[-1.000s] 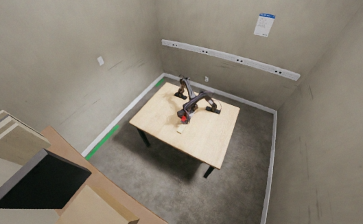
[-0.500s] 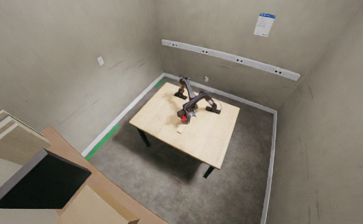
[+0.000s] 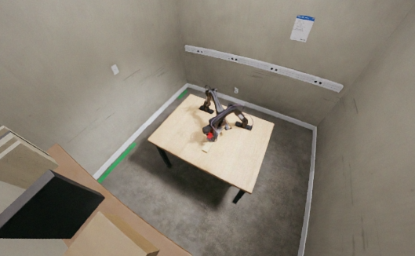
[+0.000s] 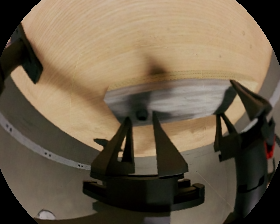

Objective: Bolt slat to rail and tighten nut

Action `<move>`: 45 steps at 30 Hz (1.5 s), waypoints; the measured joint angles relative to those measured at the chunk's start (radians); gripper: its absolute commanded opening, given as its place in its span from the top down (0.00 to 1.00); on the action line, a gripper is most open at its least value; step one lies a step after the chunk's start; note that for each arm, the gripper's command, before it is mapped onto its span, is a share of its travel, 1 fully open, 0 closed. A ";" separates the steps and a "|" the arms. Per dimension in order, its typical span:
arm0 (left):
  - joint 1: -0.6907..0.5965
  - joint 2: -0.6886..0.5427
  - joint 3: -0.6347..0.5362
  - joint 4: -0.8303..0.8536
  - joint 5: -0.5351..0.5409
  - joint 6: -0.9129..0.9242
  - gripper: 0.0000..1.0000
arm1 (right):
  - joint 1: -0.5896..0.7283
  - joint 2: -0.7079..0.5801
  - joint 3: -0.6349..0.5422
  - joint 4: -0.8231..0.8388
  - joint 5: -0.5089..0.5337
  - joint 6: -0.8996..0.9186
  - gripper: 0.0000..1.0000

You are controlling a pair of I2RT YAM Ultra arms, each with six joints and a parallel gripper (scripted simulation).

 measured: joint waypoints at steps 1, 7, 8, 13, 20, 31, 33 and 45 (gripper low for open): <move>0.000 0.000 0.000 0.000 0.000 0.000 0.28 | 0.000 0.000 0.000 0.000 0.001 -0.048 0.66; 0.000 0.000 0.000 0.000 0.000 0.000 0.28 | 0.000 0.000 0.000 -0.001 0.004 -0.325 0.66; 0.000 0.000 0.000 0.000 0.000 0.000 0.28 | 0.000 0.000 0.000 -0.001 0.004 -0.357 0.66; 0.000 0.000 0.000 0.000 0.000 0.000 0.28 | 0.000 0.000 0.000 -0.001 0.004 -0.460 0.66; 0.000 0.000 0.000 0.000 0.000 0.000 0.28 | 0.000 0.000 0.000 -0.001 0.004 -0.503 0.66; 0.000 0.000 0.000 0.000 0.000 0.000 0.28 | 0.000 0.000 0.000 -0.001 0.004 -0.514 0.66; 0.000 0.000 0.000 0.000 0.000 0.000 0.28 | 0.000 0.000 0.000 -0.001 0.004 -0.514 0.66; 0.000 0.000 0.000 0.000 0.000 0.000 0.28 | 0.000 0.000 0.000 -0.001 0.004 -0.515 0.77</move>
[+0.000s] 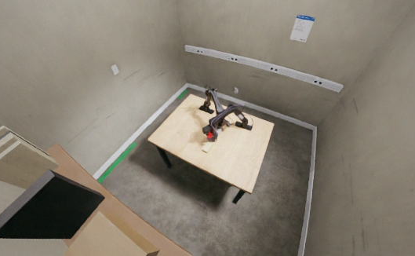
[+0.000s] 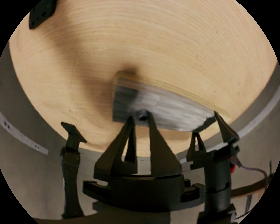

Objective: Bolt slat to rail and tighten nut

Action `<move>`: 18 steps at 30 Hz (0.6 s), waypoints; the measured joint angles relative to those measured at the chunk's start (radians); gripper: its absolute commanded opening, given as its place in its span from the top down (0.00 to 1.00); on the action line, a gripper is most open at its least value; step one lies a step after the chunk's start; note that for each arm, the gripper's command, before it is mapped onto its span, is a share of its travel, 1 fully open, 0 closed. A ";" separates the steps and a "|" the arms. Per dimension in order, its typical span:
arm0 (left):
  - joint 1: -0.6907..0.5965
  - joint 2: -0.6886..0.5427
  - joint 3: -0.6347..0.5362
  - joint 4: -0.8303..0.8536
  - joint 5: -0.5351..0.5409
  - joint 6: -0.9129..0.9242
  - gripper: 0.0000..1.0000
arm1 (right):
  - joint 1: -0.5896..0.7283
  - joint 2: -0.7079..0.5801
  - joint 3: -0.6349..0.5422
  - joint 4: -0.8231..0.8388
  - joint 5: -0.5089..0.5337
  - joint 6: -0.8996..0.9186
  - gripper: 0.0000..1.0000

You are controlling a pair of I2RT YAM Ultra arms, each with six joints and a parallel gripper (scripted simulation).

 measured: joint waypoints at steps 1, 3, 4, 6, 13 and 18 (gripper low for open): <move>0.000 0.000 0.000 0.000 0.000 0.000 0.28 | 0.000 0.000 0.000 0.000 0.000 0.000 0.79; 0.000 0.000 0.000 0.000 0.000 0.000 0.28 | 0.000 0.000 0.000 0.000 0.000 0.000 0.82; 0.000 0.000 0.000 0.000 0.000 0.000 0.28 | 0.000 0.000 0.000 0.000 0.000 0.000 0.83; 0.000 0.000 0.000 0.000 0.000 0.000 0.28 | 0.000 0.000 0.000 0.002 0.000 0.000 0.86; 0.000 0.000 0.000 0.000 0.000 0.000 0.28 | 0.000 0.000 0.000 0.006 0.002 0.000 0.88; 0.000 0.000 0.000 0.000 0.000 0.000 0.28 | 0.000 0.000 0.000 0.006 0.002 0.000 0.88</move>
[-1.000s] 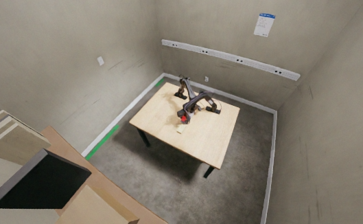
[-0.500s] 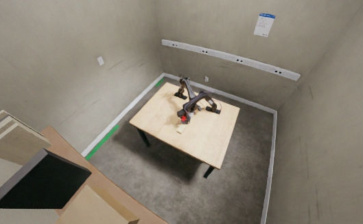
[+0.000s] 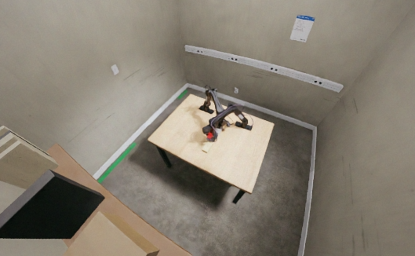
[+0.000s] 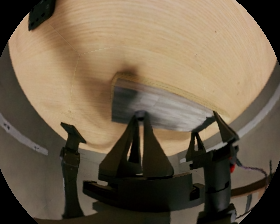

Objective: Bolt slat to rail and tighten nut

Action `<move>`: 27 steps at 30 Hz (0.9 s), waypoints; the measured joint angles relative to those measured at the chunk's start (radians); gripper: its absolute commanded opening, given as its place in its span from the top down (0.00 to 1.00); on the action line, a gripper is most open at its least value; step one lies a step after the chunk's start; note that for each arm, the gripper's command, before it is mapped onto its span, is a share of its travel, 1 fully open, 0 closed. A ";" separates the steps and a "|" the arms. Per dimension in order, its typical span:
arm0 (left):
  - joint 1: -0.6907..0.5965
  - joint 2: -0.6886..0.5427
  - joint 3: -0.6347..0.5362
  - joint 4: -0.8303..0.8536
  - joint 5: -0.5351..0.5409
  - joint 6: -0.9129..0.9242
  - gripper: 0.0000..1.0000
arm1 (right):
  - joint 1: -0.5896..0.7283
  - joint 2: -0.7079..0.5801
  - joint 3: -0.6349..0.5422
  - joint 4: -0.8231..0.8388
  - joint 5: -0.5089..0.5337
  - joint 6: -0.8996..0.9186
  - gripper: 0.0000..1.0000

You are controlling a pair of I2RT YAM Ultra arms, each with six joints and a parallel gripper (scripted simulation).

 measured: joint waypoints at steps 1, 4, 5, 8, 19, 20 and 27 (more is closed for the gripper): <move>0.000 0.000 0.000 0.000 0.000 0.000 0.28 | 0.000 0.000 0.000 0.000 0.000 0.000 0.88; 0.000 0.000 0.000 0.000 0.000 0.000 0.28 | 0.000 0.000 0.000 0.000 0.000 0.000 0.88; 0.000 0.000 0.000 0.000 0.000 0.000 0.28 | 0.000 0.000 0.000 0.000 0.000 0.000 0.88; 0.000 0.000 0.000 0.000 0.000 0.000 0.28 | 0.000 0.000 0.000 0.000 0.000 0.000 0.88; 0.000 0.000 0.000 0.000 0.000 0.000 0.28 | 0.000 0.000 0.000 0.000 0.000 0.012 0.88; 0.000 0.000 0.000 0.000 0.000 0.000 0.28 | 0.000 0.000 0.000 0.000 0.000 0.026 0.88; 0.000 0.000 0.000 0.000 0.000 0.000 0.28 | 0.000 0.000 0.000 0.000 0.000 0.217 0.88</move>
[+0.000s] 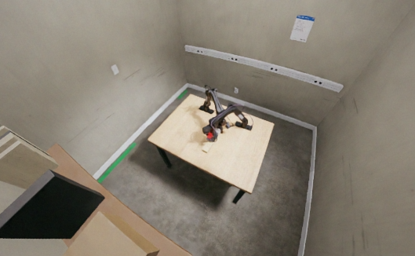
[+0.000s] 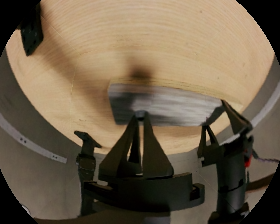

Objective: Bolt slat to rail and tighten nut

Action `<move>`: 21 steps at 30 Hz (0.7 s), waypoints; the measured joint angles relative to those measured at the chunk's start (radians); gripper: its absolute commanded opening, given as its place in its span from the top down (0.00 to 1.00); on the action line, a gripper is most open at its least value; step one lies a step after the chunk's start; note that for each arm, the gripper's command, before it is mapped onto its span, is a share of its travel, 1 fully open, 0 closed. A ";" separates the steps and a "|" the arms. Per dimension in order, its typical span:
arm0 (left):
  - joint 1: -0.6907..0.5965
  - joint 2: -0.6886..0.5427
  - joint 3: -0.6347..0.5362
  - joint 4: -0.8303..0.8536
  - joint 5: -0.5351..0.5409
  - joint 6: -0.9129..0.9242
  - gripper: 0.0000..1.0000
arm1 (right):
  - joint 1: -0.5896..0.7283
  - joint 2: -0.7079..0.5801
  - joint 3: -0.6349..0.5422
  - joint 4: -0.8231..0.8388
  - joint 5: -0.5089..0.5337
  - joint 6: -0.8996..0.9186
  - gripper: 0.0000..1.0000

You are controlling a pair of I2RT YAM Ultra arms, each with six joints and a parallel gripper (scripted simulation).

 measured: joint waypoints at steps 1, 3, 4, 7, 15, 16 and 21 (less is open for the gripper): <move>0.000 0.000 0.000 0.000 0.000 0.000 0.28 | 0.000 0.000 0.000 0.000 0.000 0.034 0.88; 0.000 0.000 0.000 0.000 0.000 0.000 0.28 | 0.000 0.000 0.000 0.000 0.000 0.086 0.88; 0.000 0.000 0.000 0.000 0.000 0.000 0.28 | 0.000 0.000 0.000 0.000 0.000 0.112 0.88; 0.000 0.000 0.000 0.000 0.000 0.000 0.28 | 0.000 0.000 0.000 0.000 0.000 0.203 0.88; 0.000 0.000 0.000 0.000 0.000 0.000 0.28 | 0.000 0.000 0.000 0.000 -0.003 0.491 0.88; 0.000 0.000 0.000 0.000 0.000 0.000 0.28 | 0.000 0.000 0.000 0.000 -0.004 0.529 0.88; 0.000 0.000 0.000 0.000 0.000 0.000 0.28 | 0.000 0.000 0.000 0.000 -0.005 0.692 0.88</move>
